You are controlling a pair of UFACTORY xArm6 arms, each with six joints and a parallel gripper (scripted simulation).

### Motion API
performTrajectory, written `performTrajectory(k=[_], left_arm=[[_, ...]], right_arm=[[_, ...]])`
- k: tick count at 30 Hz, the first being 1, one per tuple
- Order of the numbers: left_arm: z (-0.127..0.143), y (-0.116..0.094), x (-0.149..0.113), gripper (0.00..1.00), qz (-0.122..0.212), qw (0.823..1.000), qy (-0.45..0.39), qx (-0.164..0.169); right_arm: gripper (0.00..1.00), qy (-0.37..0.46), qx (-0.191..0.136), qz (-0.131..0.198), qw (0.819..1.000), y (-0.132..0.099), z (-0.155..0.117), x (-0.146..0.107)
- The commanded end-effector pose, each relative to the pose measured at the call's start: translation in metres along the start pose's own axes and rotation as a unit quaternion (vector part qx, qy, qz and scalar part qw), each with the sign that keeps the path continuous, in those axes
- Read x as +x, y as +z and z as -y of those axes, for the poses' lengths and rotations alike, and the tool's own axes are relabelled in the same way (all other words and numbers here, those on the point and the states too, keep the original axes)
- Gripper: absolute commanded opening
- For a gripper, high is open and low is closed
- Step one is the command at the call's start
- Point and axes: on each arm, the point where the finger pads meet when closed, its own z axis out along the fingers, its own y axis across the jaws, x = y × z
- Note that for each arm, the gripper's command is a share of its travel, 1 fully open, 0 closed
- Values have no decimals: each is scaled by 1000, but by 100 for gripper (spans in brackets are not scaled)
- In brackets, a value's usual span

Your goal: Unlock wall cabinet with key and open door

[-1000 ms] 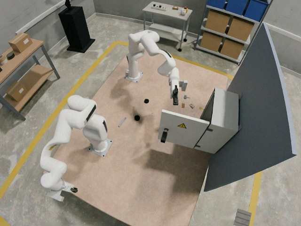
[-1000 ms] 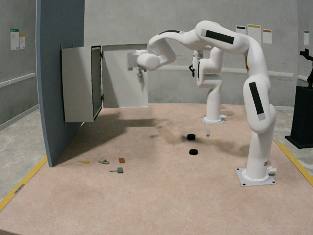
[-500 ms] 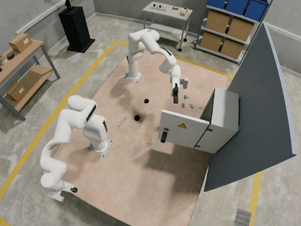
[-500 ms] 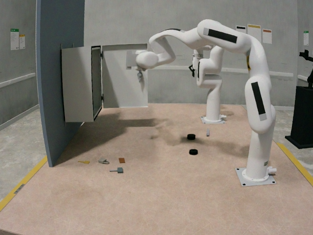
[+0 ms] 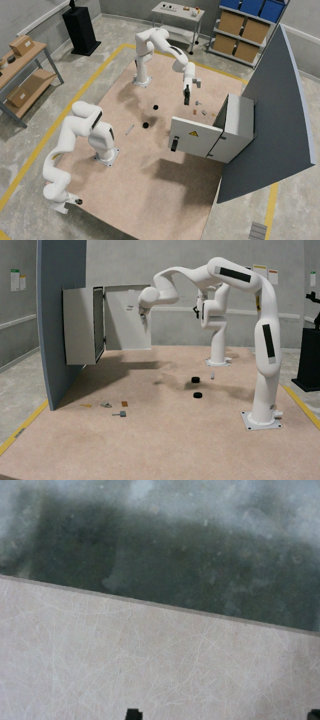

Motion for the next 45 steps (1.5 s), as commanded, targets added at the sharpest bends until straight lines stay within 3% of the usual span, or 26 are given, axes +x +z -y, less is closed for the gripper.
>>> performTrajectory(k=[1,7,9,14,17,24,26,41,45], left_arm=[[6,-10,-2,0,11,1000,11,20],[30,-34,-7,0,31,996,32,74],[30,-34,-7,0,31,996,32,74],[54,-59,-12,0,51,989,49,128],[49,-54,-12,0,47,991,46,118],[81,-89,-18,0,68,978,60,187],[81,-89,-18,0,68,978,60,187],[149,-174,-34,0,103,933,69,339],[156,-186,-36,0,106,925,68,357]], right_arm=[[91,0,0,-1,1000,-1,0,1],[91,0,0,-1,1000,-1,0,1],[91,0,0,-1,1000,-1,0,1],[91,0,0,-1,1000,-1,0,1],[91,0,0,-1,1000,-1,0,1],[91,0,0,-1,1000,-1,0,1],[91,0,0,-1,1000,-1,0,1],[91,0,0,-1,1000,-1,0,1],[91,0,0,-1,1000,-1,0,1]])
